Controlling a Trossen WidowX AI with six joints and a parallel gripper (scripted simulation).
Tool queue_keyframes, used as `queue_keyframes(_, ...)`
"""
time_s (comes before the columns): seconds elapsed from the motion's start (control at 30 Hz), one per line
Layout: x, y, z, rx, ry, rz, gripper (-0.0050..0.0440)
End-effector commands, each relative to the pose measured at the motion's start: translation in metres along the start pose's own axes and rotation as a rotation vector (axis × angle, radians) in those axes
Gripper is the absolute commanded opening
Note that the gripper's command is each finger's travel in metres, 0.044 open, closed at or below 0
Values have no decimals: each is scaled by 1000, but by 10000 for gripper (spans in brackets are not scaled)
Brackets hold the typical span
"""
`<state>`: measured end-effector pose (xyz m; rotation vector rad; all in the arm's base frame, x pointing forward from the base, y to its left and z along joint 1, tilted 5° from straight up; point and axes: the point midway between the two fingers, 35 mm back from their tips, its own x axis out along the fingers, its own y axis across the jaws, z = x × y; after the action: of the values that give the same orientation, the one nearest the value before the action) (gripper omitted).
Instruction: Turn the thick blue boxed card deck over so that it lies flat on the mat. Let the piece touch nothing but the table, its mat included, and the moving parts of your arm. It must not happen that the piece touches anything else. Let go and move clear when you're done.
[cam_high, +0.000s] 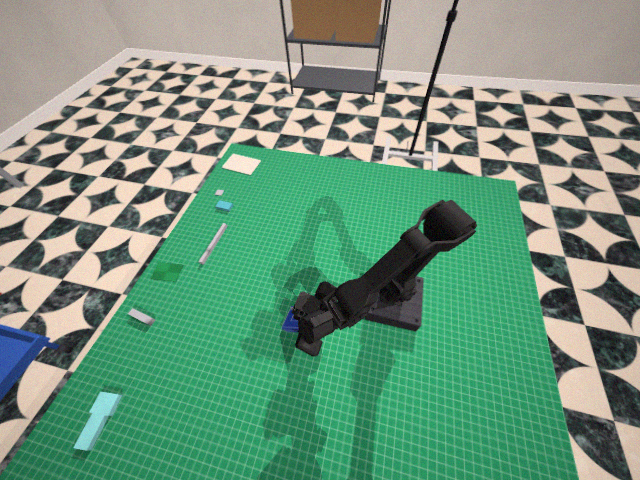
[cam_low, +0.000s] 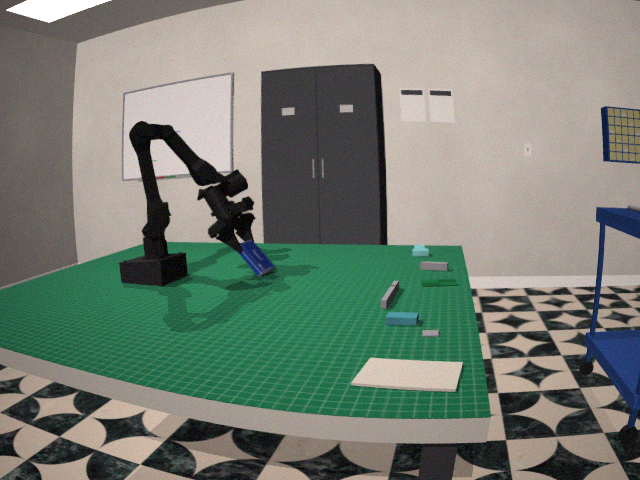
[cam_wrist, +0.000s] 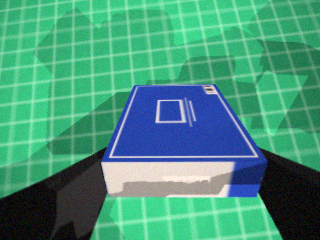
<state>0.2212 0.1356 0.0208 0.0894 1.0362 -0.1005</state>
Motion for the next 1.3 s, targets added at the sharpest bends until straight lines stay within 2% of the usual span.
queue_keyframes(0.0, -2, 5, 3, 14, 14, 11, 365)
queue_keyframes(0.1, -1, 5, 3, 13, 32, 10, 365)
queue_keyframes(0.2, -1, 5, -1, 6, 103, 11, 365)
queue_keyframes(0.3, 1, 3, -11, 5, 111, 5, 365)
queue_keyframes(1.27, 0, 2, -10, 8, 106, 6, 365)
